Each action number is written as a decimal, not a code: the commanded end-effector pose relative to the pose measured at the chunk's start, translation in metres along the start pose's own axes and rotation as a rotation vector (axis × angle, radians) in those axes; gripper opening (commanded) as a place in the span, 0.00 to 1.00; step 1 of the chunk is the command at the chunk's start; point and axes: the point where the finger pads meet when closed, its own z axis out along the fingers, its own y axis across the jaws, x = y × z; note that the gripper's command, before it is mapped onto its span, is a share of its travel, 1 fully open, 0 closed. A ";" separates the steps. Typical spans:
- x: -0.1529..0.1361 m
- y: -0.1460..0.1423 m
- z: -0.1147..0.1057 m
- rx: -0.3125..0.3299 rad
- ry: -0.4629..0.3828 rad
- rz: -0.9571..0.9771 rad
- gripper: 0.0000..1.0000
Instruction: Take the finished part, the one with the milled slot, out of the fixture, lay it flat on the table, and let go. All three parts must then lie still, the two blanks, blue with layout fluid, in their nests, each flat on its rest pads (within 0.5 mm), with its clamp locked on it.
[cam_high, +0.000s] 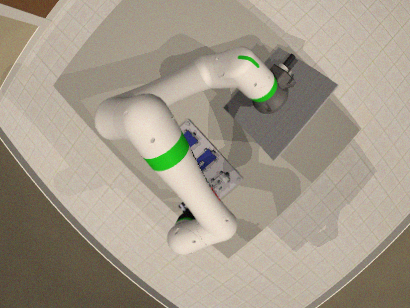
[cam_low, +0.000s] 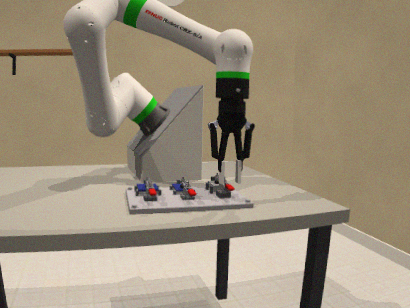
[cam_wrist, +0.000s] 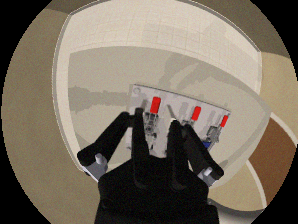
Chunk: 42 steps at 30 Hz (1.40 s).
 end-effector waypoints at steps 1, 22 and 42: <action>0.000 0.000 0.000 0.000 0.000 0.000 0.28; 0.000 0.000 0.000 0.000 0.000 0.000 0.28; 0.000 0.000 0.024 0.000 0.000 0.000 0.28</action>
